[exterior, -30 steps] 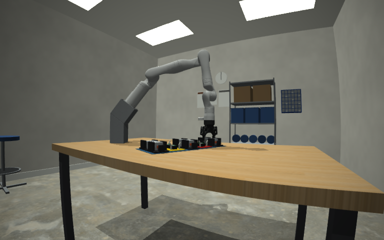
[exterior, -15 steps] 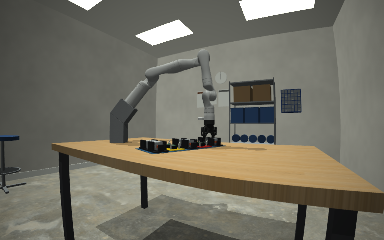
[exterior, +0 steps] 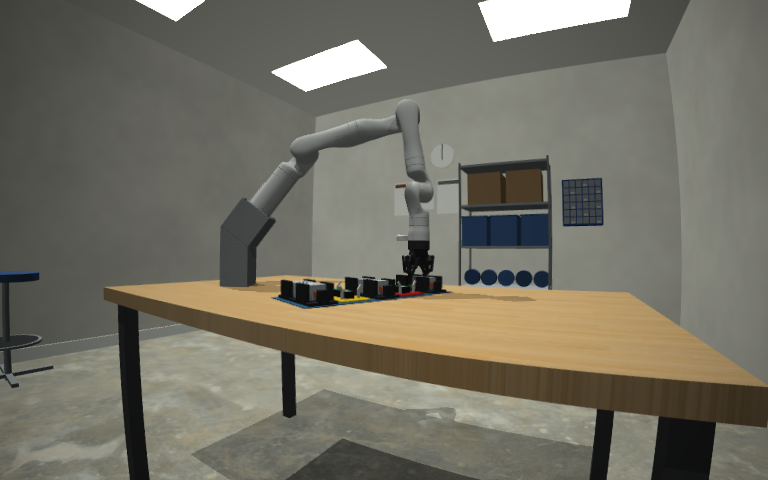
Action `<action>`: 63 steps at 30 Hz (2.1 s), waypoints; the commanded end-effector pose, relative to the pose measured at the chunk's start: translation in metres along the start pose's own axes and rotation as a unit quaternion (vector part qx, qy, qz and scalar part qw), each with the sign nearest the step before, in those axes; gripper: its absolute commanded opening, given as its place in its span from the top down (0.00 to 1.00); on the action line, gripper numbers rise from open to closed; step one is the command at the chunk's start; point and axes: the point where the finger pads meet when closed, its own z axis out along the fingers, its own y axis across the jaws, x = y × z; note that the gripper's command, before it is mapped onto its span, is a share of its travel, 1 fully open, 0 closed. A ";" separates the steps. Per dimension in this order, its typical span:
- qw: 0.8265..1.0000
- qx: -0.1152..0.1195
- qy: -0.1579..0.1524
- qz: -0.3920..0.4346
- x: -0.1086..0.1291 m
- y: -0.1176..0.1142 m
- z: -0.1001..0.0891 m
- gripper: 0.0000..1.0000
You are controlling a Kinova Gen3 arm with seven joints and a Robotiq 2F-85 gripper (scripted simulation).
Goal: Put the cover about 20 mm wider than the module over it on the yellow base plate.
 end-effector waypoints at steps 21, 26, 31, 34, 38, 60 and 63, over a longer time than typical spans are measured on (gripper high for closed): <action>1.000 -0.001 -0.001 0.000 -0.001 0.000 -0.001 1.00; 1.000 -0.001 -0.001 0.000 -0.001 0.000 -0.001 1.00; 1.000 -0.001 -0.001 0.000 -0.001 0.000 -0.001 1.00; 1.000 -0.001 -0.001 0.000 -0.001 0.000 -0.001 1.00; 1.000 -0.001 -0.001 0.000 -0.001 0.000 -0.001 1.00; 1.000 -0.001 -0.001 0.000 -0.001 0.000 -0.001 1.00; 1.000 -0.001 -0.001 0.000 -0.001 0.000 -0.001 1.00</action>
